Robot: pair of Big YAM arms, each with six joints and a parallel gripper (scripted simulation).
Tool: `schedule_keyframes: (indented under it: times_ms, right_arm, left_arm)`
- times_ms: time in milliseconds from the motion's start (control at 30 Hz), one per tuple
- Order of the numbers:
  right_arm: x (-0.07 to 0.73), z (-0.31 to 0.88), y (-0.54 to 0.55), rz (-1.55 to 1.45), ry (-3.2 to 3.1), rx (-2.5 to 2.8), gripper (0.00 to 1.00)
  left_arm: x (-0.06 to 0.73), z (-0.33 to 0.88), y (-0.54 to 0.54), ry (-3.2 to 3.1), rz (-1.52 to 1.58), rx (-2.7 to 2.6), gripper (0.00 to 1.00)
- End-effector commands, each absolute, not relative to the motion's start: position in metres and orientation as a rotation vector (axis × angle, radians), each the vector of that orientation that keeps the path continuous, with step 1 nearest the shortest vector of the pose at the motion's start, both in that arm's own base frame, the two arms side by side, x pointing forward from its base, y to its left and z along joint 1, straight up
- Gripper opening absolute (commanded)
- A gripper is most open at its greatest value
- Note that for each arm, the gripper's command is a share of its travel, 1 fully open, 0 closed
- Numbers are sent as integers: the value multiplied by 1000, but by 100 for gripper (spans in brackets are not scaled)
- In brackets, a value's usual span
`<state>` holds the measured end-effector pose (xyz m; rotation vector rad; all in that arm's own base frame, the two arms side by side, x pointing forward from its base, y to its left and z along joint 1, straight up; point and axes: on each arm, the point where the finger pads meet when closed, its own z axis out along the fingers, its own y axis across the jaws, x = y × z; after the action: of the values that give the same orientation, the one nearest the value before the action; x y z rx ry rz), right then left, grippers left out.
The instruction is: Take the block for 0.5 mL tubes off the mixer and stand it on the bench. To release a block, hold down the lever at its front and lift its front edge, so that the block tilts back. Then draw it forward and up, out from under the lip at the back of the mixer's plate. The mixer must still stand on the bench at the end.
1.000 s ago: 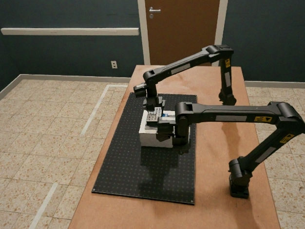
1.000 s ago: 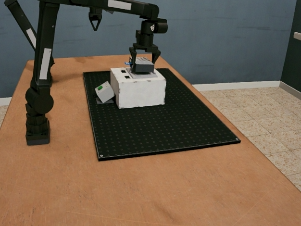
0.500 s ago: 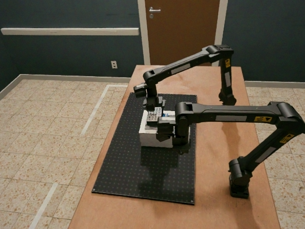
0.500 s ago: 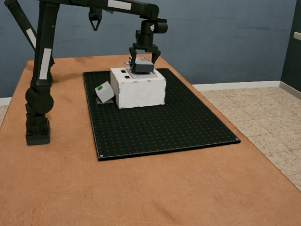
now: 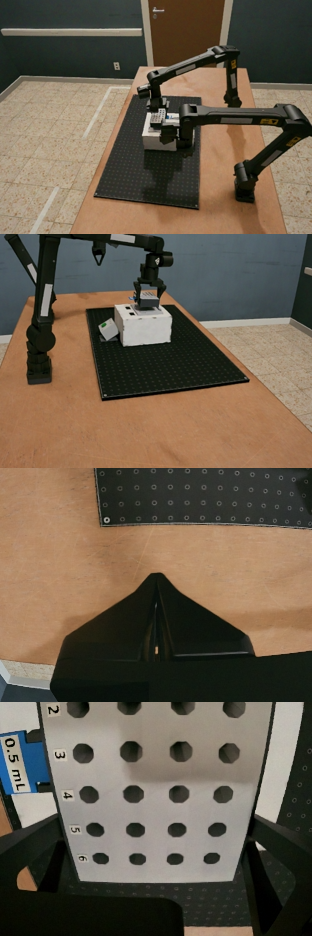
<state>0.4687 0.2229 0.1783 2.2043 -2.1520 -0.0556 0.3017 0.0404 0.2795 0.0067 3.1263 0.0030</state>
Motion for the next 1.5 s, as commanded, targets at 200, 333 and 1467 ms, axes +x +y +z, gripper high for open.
schedule_keyframes:
  times_ms: [200,333,1467]
  right_arm:
    - [490,242,239,26,-2261,2300,0]
    - [491,249,239,41,-2277,2315,0]
    - [479,239,234,42,-2267,2304,0]
  left_arm:
    - [302,285,38,3111,10,34,0]
    - [300,281,38,3121,7,33,0]
    - [313,306,40,3061,19,31,0]
